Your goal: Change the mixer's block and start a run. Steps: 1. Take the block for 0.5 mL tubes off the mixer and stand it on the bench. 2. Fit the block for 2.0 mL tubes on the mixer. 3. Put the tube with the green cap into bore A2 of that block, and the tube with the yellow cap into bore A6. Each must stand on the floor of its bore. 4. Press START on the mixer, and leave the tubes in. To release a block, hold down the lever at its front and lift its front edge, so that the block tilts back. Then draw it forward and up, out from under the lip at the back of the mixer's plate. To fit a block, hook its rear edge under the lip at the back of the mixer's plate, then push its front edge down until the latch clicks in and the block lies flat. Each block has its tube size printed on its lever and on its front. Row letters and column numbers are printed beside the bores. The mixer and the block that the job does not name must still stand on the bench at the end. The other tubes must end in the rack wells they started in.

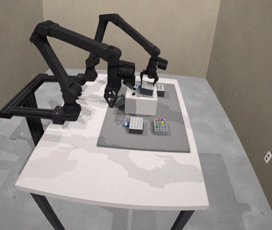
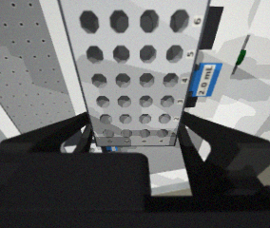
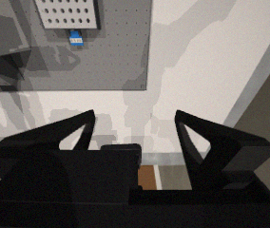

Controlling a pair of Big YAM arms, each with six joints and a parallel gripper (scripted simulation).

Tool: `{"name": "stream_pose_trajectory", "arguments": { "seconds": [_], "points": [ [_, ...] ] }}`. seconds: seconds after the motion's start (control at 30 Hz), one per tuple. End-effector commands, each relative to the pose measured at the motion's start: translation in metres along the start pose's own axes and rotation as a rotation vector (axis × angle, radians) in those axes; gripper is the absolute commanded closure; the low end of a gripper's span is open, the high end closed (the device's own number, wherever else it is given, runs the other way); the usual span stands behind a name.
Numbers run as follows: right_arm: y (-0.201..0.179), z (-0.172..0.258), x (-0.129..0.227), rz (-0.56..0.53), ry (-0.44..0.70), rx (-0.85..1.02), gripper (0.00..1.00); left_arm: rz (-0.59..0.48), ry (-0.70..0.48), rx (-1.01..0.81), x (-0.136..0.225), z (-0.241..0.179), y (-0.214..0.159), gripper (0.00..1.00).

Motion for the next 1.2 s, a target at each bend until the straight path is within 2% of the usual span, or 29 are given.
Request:
{"name": "stream_pose_trajectory", "arguments": {
  "seconds": [0.0, 0.63, 1.17],
  "points": [
    [0.014, -0.001, 0.015, -0.058, -0.005, 0.011, 0.00, -0.027, 0.075, -0.004, 0.012, 0.020, 0.006, 1.00],
    [0.018, -0.002, 0.021, -0.072, -0.006, 0.010, 0.00, -0.036, 0.081, -0.013, 0.013, 0.017, 0.011, 1.00],
    [0.003, 0.000, 0.004, -0.024, -0.002, 0.012, 0.00, -0.046, 0.086, -0.022, 0.014, 0.016, 0.015, 1.00]
  ]
}}
Point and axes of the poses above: on each arm, the point where the finger pads meet when closed, its own x axis back along the fingers, its own z axis across the jaws, y = z × x, the point moved 6 cm from there along x, back along the fingers, and after that the axes turned 1 degree about -x, right-handed, at the moved point
